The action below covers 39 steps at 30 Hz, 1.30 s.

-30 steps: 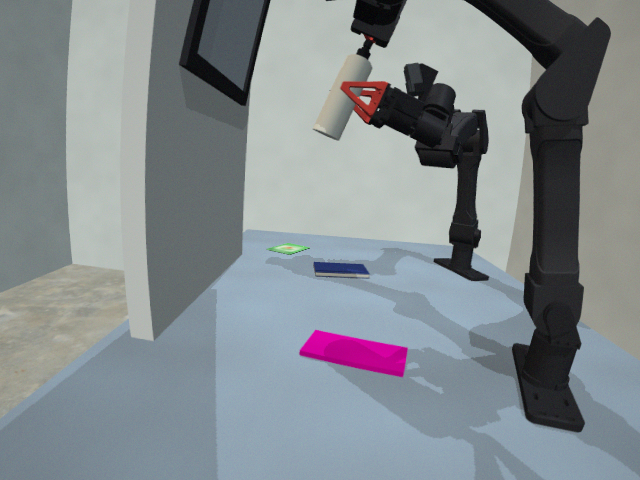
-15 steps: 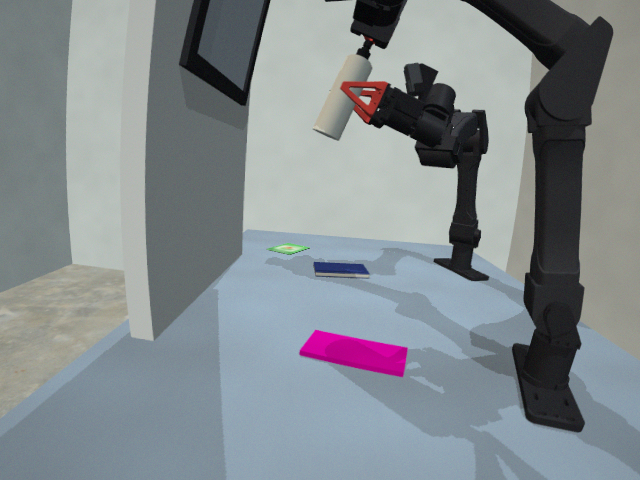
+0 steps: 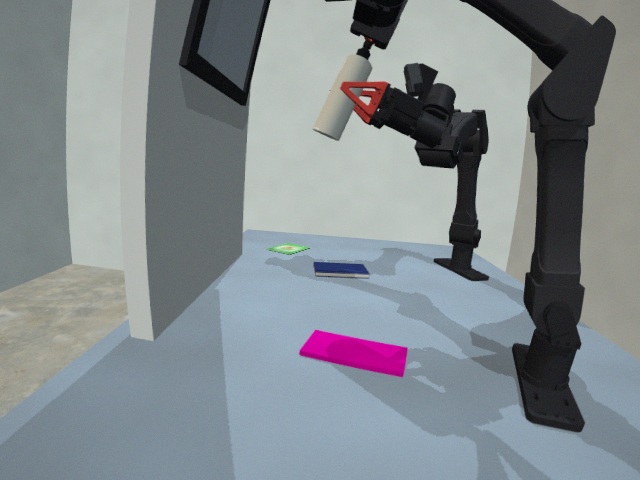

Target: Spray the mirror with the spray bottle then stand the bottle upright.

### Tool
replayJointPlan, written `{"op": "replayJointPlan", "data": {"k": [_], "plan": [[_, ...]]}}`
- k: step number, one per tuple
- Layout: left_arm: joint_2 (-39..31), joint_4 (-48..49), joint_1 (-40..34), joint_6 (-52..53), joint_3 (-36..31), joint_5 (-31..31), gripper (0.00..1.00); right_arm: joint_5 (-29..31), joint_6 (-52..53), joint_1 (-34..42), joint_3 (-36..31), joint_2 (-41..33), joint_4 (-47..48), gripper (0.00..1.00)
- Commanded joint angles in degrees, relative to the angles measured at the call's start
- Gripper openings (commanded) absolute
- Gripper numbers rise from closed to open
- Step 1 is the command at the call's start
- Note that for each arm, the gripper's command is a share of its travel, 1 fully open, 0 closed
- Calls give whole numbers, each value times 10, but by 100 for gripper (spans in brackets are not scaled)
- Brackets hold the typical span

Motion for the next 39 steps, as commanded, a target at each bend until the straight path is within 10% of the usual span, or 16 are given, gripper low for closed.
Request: {"op": "replayJointPlan", "data": {"k": [1,39], "plan": [[-14,7,4,10,-10,0,0,-11,-1,-2,27,-14,17,0],[-24,16,6,12,-66,-6,0,-11,-2,-2,24,-21,19,0]]}}
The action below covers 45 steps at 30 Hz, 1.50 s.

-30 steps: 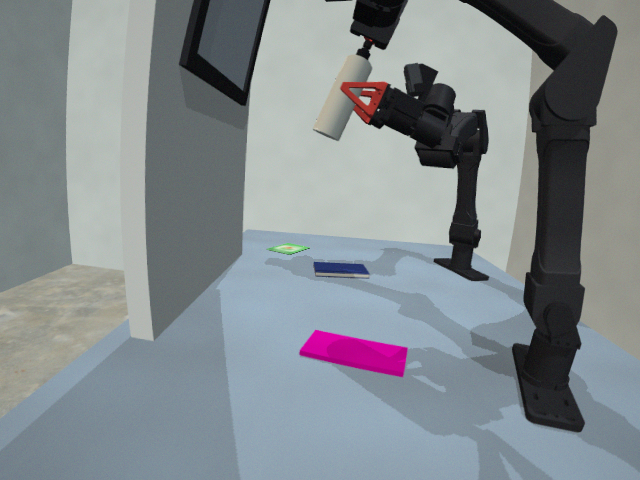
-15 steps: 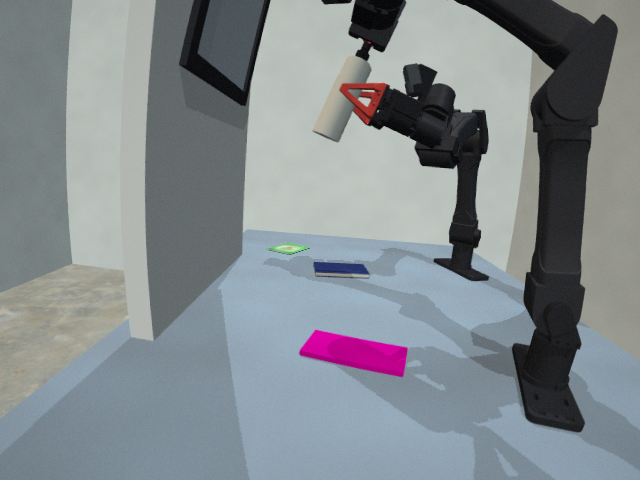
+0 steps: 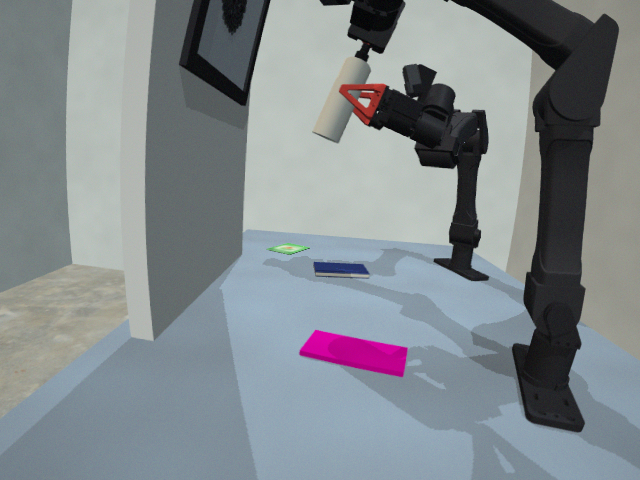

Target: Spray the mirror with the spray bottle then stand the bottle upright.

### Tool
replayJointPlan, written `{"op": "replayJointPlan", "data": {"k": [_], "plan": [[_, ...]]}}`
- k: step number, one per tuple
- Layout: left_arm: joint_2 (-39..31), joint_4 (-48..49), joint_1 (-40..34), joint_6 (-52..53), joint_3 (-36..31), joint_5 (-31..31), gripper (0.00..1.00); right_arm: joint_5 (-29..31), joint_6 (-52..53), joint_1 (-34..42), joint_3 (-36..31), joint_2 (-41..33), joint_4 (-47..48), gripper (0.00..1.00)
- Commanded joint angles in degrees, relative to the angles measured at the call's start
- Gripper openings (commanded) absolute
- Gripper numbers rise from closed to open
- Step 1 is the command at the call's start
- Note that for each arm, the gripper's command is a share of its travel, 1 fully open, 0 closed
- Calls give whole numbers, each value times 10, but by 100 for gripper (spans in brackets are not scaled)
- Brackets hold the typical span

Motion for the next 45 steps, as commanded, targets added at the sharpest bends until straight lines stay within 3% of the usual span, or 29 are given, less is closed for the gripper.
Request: {"op": "replayJointPlan", "data": {"k": [1,31,45], "plan": [[-7,-20,5,10,-19,-11,0,-21,-2,-2,25,-22,27,0],[4,-22,9,11,-25,-8,0,-21,-4,-2,24,-22,28,0],[11,-65,48,45,18,24,0,-22,2,-2,24,-22,26,0]]}}
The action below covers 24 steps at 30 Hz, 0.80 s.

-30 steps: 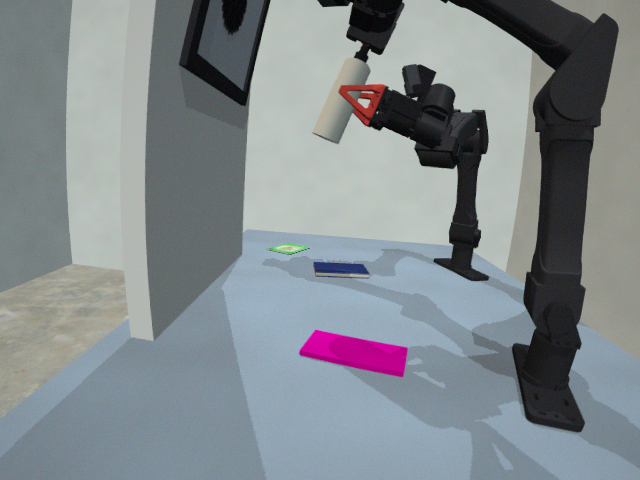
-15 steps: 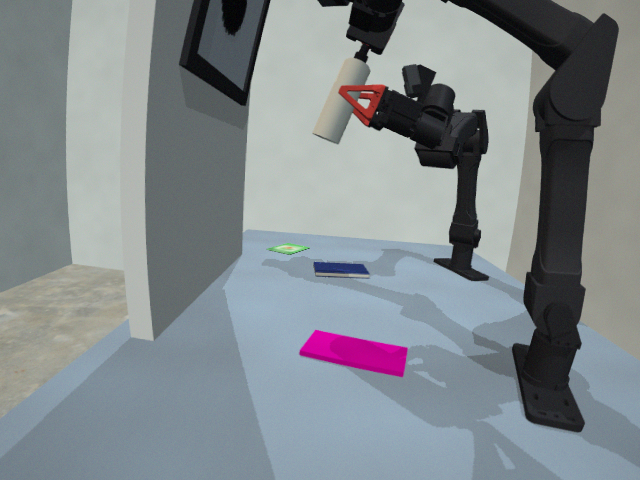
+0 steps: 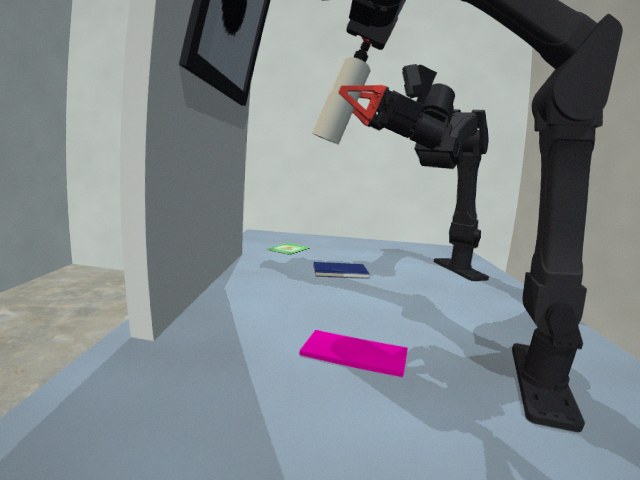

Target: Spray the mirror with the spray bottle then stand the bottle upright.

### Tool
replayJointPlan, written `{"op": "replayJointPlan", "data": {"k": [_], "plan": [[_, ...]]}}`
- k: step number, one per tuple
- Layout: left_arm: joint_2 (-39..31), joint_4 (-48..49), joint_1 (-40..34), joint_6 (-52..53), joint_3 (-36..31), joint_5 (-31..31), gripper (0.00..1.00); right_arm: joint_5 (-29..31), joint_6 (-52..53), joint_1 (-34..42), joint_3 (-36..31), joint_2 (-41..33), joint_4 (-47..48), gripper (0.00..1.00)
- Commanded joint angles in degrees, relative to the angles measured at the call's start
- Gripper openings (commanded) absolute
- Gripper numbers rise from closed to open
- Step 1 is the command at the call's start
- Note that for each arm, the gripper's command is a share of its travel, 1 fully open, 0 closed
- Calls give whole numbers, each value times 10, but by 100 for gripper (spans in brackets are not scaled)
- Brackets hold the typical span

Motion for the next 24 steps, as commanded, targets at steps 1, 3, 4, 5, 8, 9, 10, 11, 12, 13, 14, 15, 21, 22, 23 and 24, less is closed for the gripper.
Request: {"op": "replayJointPlan", "data": {"k": [1,3,4,5,8,9,10,11,12,13,14,15,21,22,23,24], "plan": [[13,-42,15,25,17,-7,0,-13,6,-2,24,-23,38,0],[13,-42,15,25,17,-7,0,-13,6,-2,24,-23,38,0],[10,-50,19,31,23,-4,0,-13,6,-2,24,-23,38,0],[16,-55,22,33,25,5,0,-13,6,-2,24,-23,38,0],[13,-66,29,42,33,13,0,-12,6,-2,25,-19,38,0],[14,-69,31,46,37,16,0,-12,6,-2,26,-18,38,0],[15,-74,34,49,40,19,0,-12,5,-2,26,-18,38,0],[16,-78,36,52,42,21,0,-12,5,-2,26,-18,38,0],[17,-81,38,56,47,25,0,-12,5,-2,26,-18,38,0],[18,-86,41,59,50,27,0,-12,5,-2,26,-18,38,0],[19,-91,44,62,52,29,0,-12,5,-2,26,-18,38,0],[19,-94,46,66,57,33,0,-12,5,-2,26,-18,38,0],[28,-112,43,78,73,37,0,-12,5,-2,26,-18,38,0],[31,-114,44,79,75,37,0,-12,5,-2,26,-18,38,0],[31,-116,40,81,77,39,0,-12,5,-2,26,-18,38,0],[32,-118,40,82,79,39,0,-12,5,-2,26,-18,38,0]]}}
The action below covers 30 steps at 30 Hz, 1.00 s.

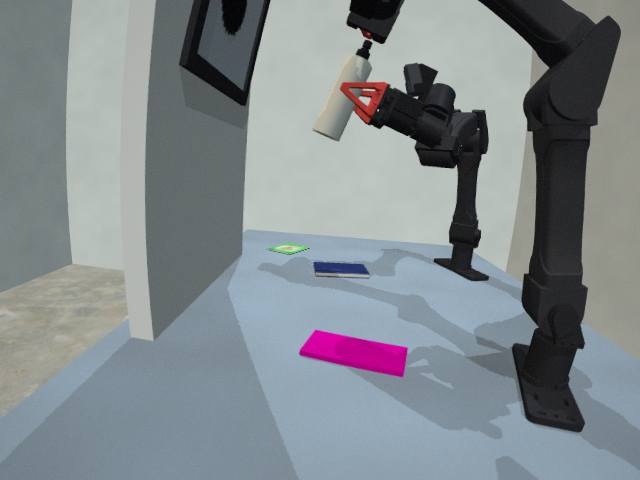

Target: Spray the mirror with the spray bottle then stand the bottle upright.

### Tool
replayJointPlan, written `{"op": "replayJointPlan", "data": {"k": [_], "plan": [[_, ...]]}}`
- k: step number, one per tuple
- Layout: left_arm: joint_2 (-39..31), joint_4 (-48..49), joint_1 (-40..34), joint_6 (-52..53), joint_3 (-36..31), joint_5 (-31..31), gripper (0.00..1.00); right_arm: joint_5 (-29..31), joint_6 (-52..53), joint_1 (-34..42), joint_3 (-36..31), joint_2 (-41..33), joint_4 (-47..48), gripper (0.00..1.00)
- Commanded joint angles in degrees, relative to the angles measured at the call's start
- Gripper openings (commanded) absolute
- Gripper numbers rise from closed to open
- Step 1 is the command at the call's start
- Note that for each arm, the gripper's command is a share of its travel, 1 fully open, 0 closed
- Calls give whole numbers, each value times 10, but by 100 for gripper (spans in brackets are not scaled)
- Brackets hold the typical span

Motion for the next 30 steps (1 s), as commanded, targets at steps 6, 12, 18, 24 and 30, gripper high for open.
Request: {"op": "replayJointPlan", "data": {"k": [6,12,18,24,30], "plan": [[13,-27,-6,22,26,13,0,-11,2,-2,26,-16,22,0],[16,-29,-6,22,29,15,0,-11,2,-2,26,-16,22,0],[17,-30,-3,22,32,15,0,-11,2,-2,26,-16,22,0],[-1,-31,-4,23,36,17,0,-11,2,-2,26,-16,22,0],[-6,-12,-8,45,10,-17,0,-11,2,-2,26,-16,22,0]]}}
